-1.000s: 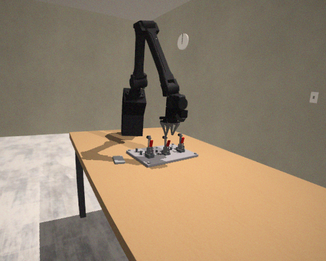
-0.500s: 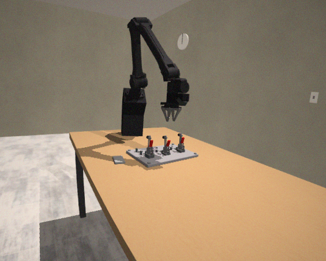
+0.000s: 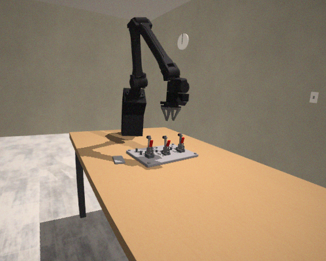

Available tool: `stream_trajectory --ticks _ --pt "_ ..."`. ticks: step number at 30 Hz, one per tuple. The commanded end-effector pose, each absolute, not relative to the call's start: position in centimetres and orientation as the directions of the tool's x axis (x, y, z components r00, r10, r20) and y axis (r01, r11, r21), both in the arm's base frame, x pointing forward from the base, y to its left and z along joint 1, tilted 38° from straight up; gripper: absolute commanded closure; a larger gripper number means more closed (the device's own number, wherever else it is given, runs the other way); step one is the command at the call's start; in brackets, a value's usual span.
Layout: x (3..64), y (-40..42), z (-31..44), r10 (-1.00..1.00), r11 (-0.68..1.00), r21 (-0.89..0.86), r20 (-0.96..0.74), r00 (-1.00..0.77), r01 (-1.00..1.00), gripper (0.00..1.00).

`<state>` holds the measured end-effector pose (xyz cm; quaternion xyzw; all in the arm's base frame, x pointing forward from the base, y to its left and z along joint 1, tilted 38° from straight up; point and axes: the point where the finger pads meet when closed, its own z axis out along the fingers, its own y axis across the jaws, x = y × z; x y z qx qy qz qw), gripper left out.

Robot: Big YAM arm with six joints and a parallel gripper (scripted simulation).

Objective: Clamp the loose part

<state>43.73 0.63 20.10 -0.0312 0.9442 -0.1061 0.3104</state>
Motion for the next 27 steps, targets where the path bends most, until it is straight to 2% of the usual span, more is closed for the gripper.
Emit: stream_trajectory --ticks 1,27 --pt "44.41 0.85 22.04 -0.117 0.977 -0.213 -0.603 -0.789 0.018 0.55" --pt "44.88 1.19 21.59 -0.122 0.977 -0.215 -0.592 -0.797 0.01 0.55"
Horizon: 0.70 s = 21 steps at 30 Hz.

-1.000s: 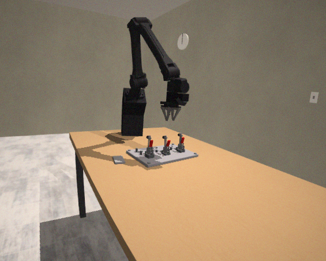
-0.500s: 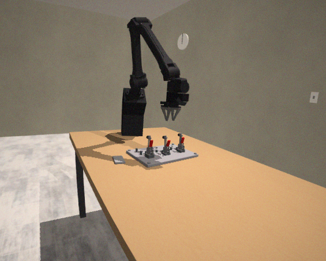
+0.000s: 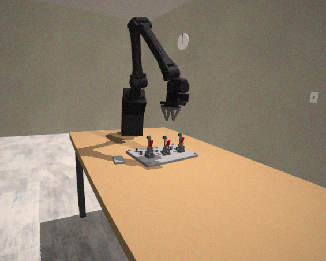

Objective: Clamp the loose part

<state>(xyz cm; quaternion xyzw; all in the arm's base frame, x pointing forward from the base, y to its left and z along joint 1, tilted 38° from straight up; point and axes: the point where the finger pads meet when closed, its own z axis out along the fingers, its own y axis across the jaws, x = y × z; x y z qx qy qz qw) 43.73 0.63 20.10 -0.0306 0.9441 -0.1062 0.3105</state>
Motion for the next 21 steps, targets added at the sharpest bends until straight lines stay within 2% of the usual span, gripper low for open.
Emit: stream_trajectory --ticks 1,15,21 --pt "44.9 1.2 21.6 -0.122 0.977 -0.215 -0.592 -0.797 0.01 0.55" --pt "45.9 0.2 21.2 -0.123 0.975 -0.22 -0.607 -0.785 0.018 0.55" --pt "45.7 -0.3 17.5 -0.125 0.975 -0.224 -0.573 -0.81 0.008 0.55"
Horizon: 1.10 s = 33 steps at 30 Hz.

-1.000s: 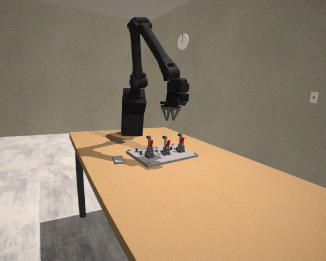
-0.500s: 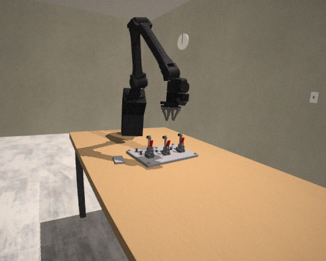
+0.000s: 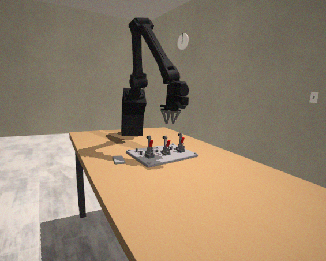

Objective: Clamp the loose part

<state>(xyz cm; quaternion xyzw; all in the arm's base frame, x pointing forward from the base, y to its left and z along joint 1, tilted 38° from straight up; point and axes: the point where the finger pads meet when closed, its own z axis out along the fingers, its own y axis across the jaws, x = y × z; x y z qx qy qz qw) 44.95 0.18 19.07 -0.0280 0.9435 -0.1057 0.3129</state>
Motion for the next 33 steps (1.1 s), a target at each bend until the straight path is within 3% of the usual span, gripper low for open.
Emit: stream_trajectory --ticks 1,33 --pt "46.0 -0.4 17.2 -0.125 0.975 -0.224 -0.573 -0.81 0.008 0.55" --pt "51.1 -1.4 12.2 -0.127 0.975 -0.222 -0.59 -0.797 0.009 0.55"
